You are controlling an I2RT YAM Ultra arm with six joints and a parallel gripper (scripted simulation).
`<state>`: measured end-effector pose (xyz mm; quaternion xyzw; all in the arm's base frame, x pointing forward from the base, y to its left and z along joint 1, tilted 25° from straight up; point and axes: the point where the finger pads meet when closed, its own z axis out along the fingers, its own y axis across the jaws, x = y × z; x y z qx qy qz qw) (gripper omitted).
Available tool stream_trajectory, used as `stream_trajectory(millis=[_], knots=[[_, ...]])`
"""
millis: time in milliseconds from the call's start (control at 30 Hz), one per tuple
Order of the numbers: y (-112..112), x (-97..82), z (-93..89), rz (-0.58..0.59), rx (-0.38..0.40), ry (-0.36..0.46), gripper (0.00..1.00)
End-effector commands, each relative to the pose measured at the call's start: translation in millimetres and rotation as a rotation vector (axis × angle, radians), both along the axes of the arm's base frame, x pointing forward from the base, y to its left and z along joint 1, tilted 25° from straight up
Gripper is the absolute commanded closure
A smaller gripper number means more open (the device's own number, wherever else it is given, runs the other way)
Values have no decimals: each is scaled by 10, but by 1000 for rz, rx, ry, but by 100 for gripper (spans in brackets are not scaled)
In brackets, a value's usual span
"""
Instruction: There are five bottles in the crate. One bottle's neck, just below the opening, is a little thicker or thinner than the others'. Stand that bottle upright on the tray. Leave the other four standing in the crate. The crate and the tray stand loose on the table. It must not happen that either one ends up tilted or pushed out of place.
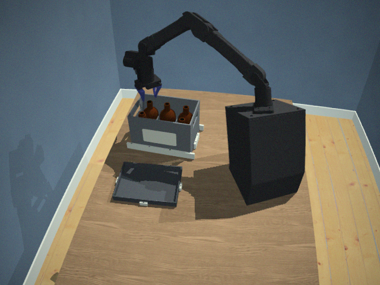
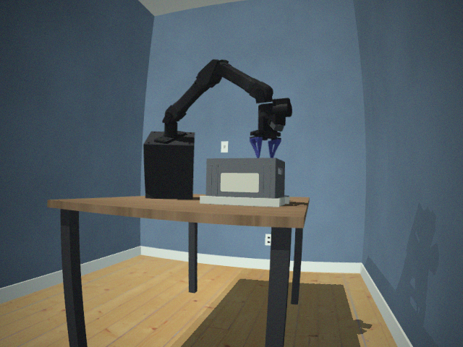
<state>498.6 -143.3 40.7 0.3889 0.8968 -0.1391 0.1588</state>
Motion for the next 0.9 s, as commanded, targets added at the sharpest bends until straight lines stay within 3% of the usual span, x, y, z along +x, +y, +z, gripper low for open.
stream_trajectory(millis=[0, 133, 300, 467, 533, 567, 633, 733, 867], knots=[[20, 87, 129, 13, -11, -42, 39], [-11, 32, -39, 8, -4, -8, 39], [-13, 77, 17, 12, -8, -30, 39], [-46, 51, -149, 9, -3, -6, 39], [-46, 51, -149, 9, -3, -6, 39], [-32, 79, 10, 13, -10, -37, 39], [-61, 162, 91, 12, -16, -67, 39], [-82, 107, -154, 8, -7, -22, 39], [-74, 111, -114, 12, -8, -33, 39]])
